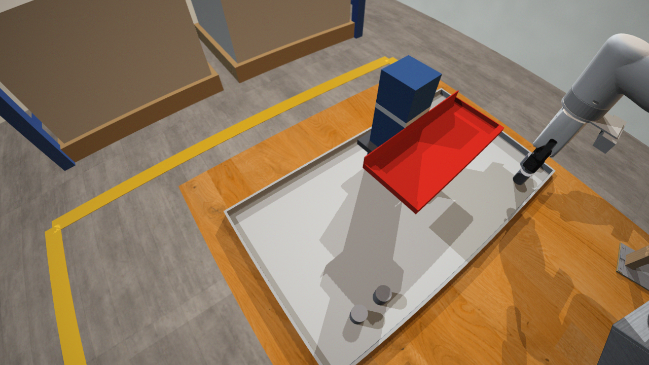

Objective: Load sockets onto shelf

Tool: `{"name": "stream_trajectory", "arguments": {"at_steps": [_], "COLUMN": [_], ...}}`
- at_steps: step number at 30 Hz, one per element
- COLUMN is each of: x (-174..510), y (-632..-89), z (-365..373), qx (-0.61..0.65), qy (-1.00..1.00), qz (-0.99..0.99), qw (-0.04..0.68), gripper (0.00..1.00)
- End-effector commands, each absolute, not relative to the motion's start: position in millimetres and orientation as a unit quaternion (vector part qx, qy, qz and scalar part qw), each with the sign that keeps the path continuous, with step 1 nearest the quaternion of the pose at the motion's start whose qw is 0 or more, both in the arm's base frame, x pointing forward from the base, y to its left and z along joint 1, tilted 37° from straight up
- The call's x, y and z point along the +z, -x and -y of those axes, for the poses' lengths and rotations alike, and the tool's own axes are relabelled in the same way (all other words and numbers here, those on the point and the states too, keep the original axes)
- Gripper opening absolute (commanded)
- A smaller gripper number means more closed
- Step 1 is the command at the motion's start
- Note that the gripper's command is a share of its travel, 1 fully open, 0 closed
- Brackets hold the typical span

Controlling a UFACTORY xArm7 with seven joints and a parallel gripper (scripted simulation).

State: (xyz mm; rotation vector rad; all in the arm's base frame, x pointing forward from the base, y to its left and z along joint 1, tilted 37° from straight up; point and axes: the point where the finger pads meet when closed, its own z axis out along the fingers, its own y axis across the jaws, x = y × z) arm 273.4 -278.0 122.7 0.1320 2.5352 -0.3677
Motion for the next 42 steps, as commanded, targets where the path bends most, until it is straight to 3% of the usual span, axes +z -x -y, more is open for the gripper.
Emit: {"name": "stream_trajectory", "arguments": {"at_steps": [1,42], "x": [134.8,208.3], "y": [-257.4,-154.6], "z": [272.8,236.5], "qx": [-0.138,-0.138], "qy": [-0.049,-0.049], "qz": [-0.947,-0.947], "qw": [0.285,0.285], "gripper": [0.00,0.00]}}
